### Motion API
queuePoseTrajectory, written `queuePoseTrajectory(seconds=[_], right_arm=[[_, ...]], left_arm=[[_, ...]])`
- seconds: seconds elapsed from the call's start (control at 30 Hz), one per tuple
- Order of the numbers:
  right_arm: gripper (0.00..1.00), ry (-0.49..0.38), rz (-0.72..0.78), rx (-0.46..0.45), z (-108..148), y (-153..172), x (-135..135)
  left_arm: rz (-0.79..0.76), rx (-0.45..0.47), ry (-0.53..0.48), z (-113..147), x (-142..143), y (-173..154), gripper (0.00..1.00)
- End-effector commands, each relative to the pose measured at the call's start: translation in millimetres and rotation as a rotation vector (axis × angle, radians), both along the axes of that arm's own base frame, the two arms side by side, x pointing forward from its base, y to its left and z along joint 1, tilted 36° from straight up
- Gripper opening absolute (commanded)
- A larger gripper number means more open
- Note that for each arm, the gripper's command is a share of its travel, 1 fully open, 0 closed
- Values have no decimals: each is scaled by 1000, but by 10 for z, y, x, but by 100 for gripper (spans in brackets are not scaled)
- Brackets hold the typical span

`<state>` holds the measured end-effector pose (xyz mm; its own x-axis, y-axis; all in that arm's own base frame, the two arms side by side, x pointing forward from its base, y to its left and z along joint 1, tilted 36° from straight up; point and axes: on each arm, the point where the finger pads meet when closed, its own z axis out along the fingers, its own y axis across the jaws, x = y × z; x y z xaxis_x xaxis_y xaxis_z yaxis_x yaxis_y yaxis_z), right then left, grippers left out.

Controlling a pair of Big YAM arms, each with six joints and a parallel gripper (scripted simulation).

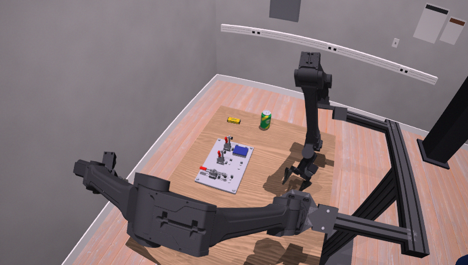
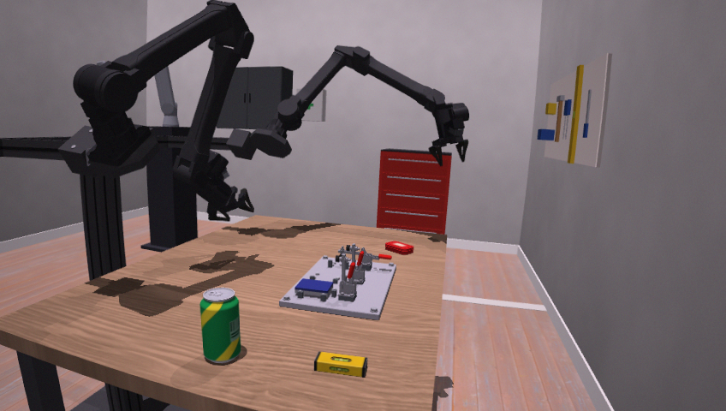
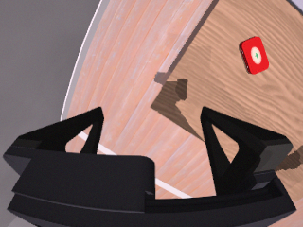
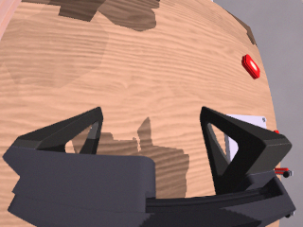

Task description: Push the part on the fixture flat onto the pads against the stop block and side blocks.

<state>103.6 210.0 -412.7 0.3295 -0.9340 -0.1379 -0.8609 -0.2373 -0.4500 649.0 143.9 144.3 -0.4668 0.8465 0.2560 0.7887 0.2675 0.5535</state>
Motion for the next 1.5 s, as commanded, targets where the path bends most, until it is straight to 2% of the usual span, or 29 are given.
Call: queuePoseTrajectory(seconds=[0.0,0.57,0.67,0.73,0.8,0.9,1.03,1.1,1.2,1.33,1.47], right_arm=[[100,-1,1,7,12,34,4],[100,-1,1,7,12,34,4],[100,-12,-7,15,47,25,67],[100,-23,-26,20,92,1,149],[100,-40,-59,38,182,-1,297],[100,-62,-133,48,295,-137,539],[100,-87,-252,64,440,-343,853],[100,-87,-252,64,440,-343,853],[100,-110,-367,80,583,-547,1153],[100,-132,-570,106,791,-886,1603],[100,-157,-800,144,1023,-1257,2093]], left_arm=[[-5,1,-11,64,21,-28,100],[-5,1,-11,64,21,-28,100],[4,-24,-13,-222,22,-255,100],[21,-58,-56,-403,46,-515,100],[34,-106,-111,-695,33,-939,100],[31,-143,-145,-954,-29,-1315,100],[-10,-210,-184,-1465,-295,-2053,100],[-10,-210,-184,-1465,-295,-2053,100],[-59,-319,-227,-2086,-911,-2948,100],[-93,-433,-254,-2527,-1652,-3558,100],[-141,-579,-253,-2899,-2738,-4004,100]])
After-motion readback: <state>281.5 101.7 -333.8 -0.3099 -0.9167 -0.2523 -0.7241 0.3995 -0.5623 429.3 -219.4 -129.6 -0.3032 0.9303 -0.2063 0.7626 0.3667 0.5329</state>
